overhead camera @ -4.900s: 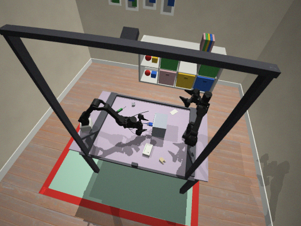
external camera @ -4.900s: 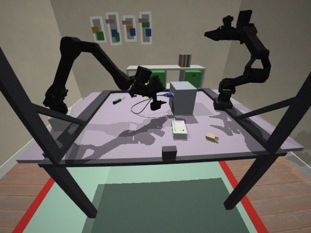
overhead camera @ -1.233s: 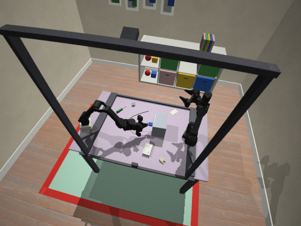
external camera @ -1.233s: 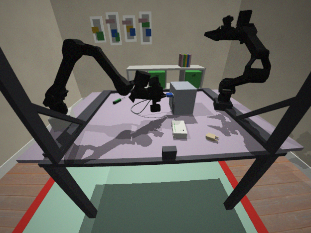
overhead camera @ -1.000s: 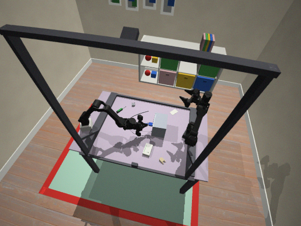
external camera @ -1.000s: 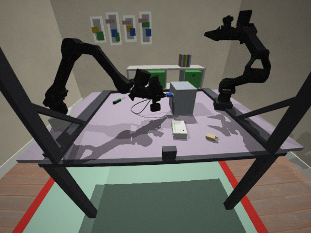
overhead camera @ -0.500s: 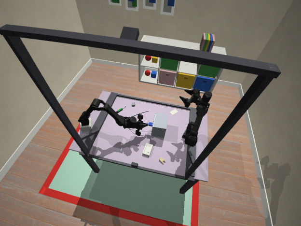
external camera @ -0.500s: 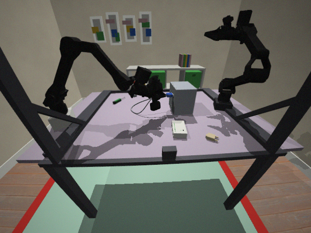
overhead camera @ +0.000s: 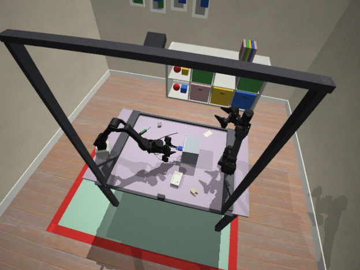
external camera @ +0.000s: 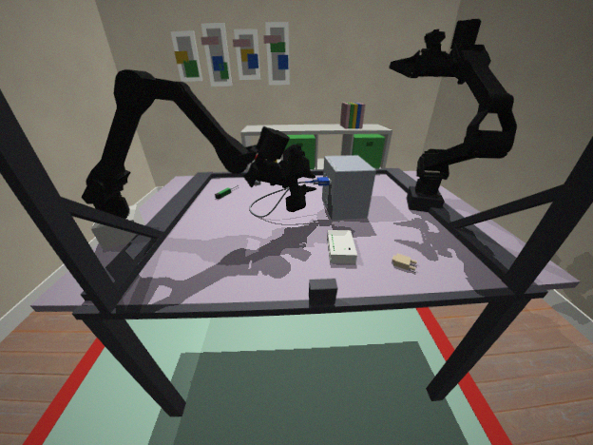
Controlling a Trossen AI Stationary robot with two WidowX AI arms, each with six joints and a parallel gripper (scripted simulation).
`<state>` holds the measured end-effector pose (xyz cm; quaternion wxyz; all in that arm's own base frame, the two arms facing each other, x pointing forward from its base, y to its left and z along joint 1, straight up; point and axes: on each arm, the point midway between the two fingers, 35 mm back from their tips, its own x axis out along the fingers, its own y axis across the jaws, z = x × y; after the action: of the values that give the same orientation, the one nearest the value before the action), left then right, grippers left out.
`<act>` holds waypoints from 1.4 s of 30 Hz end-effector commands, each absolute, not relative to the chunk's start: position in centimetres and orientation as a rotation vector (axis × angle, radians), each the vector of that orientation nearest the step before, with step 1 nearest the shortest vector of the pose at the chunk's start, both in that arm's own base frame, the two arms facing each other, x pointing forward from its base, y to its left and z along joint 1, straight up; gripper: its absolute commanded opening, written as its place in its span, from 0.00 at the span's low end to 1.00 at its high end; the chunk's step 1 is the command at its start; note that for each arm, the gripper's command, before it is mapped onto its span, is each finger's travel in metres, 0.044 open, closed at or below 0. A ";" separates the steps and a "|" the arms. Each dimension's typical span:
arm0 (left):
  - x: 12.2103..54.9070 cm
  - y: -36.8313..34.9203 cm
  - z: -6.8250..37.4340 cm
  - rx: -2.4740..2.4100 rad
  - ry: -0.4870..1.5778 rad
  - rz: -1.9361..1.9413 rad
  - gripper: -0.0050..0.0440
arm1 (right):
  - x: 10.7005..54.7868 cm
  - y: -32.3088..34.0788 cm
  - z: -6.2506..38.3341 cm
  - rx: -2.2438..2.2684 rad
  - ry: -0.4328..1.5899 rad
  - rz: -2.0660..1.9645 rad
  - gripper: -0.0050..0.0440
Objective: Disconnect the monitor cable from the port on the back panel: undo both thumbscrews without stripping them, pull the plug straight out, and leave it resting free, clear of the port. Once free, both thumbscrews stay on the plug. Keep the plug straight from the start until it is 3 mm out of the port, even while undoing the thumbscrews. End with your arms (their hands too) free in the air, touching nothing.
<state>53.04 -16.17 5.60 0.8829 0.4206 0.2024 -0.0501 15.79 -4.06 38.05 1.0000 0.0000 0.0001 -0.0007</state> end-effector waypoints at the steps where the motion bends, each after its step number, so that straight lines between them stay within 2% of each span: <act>1: 53.3 -16.3 7.1 0.859 0.393 -0.097 0.64 | 15.8 -3.9 38.3 -0.006 -0.001 0.000 1.00; 8: 53.3 -16.3 7.1 0.859 0.393 -0.097 0.98 | 15.8 -3.9 38.3 -0.006 -0.001 0.000 1.00; 9: 53.3 -16.3 7.1 0.859 0.393 -0.097 1.00 | 15.8 -3.9 38.3 -0.006 -0.001 0.000 1.00; 19: 53.4 -16.3 7.1 0.865 0.390 -0.095 1.00 | 15.8 -3.9 38.3 -0.006 -0.001 0.000 1.00; 33: 53.3 -16.9 6.1 1.356 0.225 0.107 1.00 | 15.8 -3.9 38.3 -0.006 -0.001 0.000 1.00; 42: 53.2 -16.9 6.0 1.393 0.219 0.128 1.00 | 15.8 -3.9 38.3 -0.006 -0.001 0.000 1.00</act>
<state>53.08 -16.81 5.42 0.7608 0.6383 0.1050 0.0522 15.79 -4.06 38.05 1.0000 0.0000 0.0001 -0.0007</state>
